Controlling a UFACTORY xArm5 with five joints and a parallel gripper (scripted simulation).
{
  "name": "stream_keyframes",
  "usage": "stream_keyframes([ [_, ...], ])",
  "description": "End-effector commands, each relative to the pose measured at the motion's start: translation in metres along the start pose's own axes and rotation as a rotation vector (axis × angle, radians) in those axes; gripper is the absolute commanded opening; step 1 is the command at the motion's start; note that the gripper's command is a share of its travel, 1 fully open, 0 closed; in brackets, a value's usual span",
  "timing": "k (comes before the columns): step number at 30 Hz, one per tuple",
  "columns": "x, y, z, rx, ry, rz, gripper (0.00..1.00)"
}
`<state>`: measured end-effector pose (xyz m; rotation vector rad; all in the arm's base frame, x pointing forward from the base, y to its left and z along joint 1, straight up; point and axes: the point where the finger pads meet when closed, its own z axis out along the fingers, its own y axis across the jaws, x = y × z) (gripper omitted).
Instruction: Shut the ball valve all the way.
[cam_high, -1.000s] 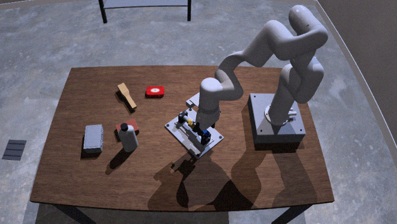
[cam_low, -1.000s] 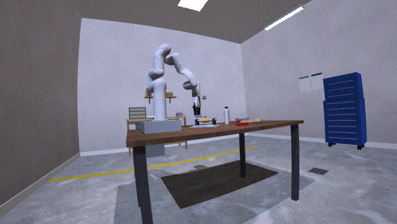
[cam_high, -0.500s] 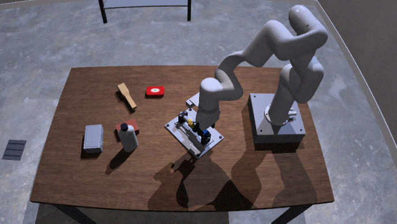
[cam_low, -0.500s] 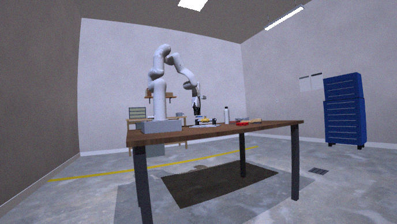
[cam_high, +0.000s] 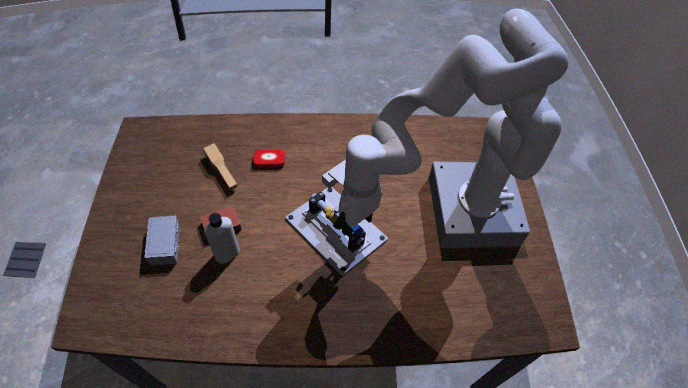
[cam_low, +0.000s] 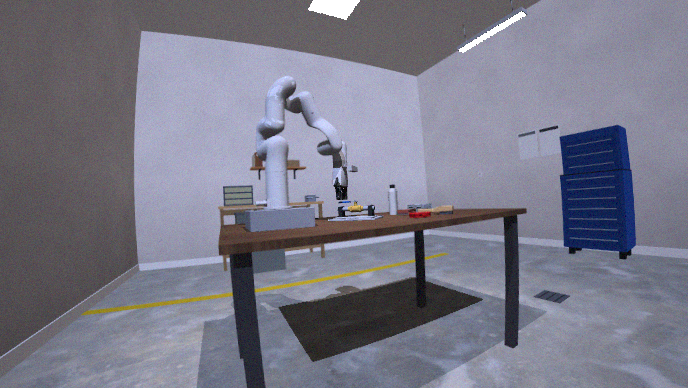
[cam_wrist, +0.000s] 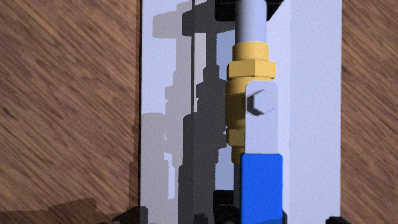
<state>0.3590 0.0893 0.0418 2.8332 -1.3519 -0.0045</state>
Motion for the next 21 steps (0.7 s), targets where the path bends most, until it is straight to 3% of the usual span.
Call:
stream_keyframes([
  [1, 0.001, -0.001, 0.0, 0.003, 0.001, 0.0, 0.69],
  [21, 0.001, -0.001, 0.011, 0.003, 0.001, 0.0, 0.69],
])
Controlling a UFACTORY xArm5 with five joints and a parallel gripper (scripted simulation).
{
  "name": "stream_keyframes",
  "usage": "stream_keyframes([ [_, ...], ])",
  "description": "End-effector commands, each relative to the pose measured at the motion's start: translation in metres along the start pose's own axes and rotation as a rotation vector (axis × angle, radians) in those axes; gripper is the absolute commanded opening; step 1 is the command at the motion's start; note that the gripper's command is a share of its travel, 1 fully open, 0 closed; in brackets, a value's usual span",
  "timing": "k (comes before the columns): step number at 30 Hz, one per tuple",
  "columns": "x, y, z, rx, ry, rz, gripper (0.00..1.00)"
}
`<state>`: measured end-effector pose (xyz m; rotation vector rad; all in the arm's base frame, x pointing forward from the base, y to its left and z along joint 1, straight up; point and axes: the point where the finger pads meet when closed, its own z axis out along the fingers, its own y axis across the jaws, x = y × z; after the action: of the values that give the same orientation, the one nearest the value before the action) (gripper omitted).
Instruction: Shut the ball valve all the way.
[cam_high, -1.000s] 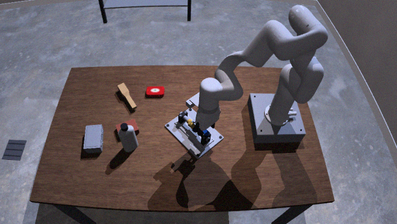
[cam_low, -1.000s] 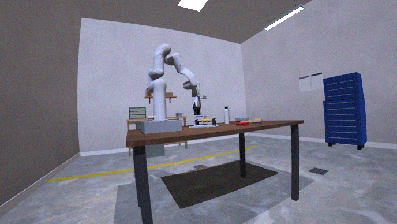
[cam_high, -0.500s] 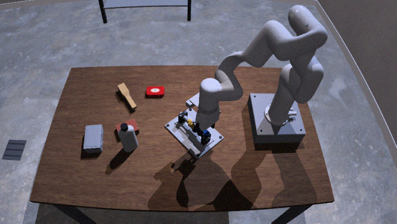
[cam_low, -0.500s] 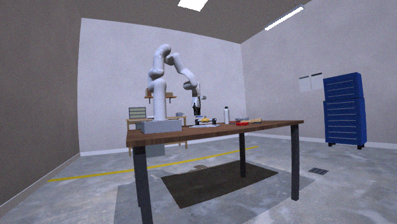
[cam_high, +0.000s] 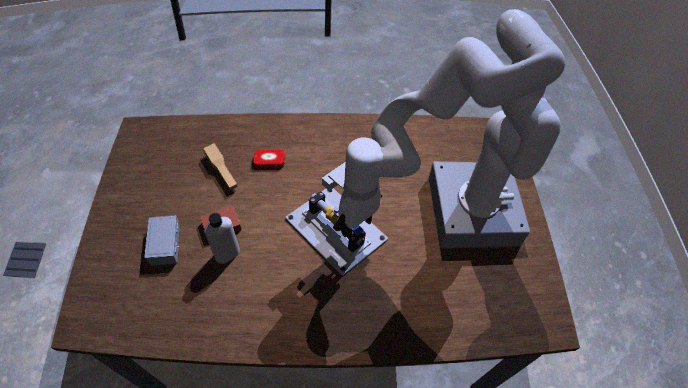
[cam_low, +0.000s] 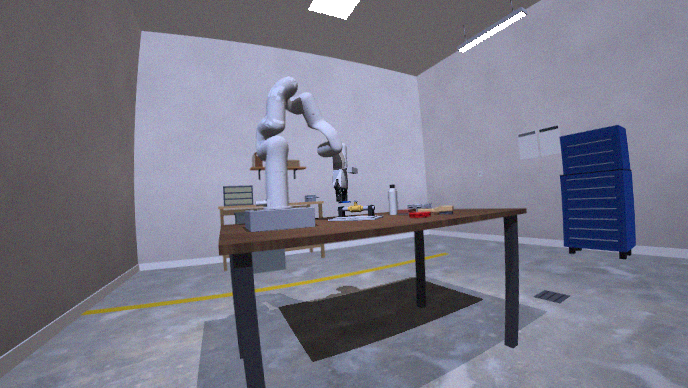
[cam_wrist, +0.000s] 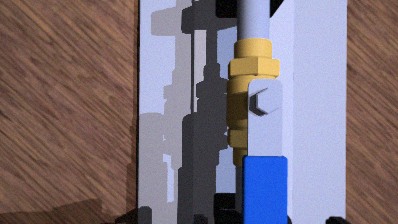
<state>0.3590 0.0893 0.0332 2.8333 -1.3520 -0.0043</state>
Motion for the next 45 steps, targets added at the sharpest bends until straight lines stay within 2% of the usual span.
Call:
stream_keyframes([
  [1, 0.001, -0.001, 0.003, 0.003, 0.001, 0.0, 0.69],
  [21, 0.001, -0.001, 0.013, 0.003, 0.001, 0.0, 0.69],
  [45, 0.001, -0.001, 0.014, 0.003, 0.001, 0.0, 0.69],
])
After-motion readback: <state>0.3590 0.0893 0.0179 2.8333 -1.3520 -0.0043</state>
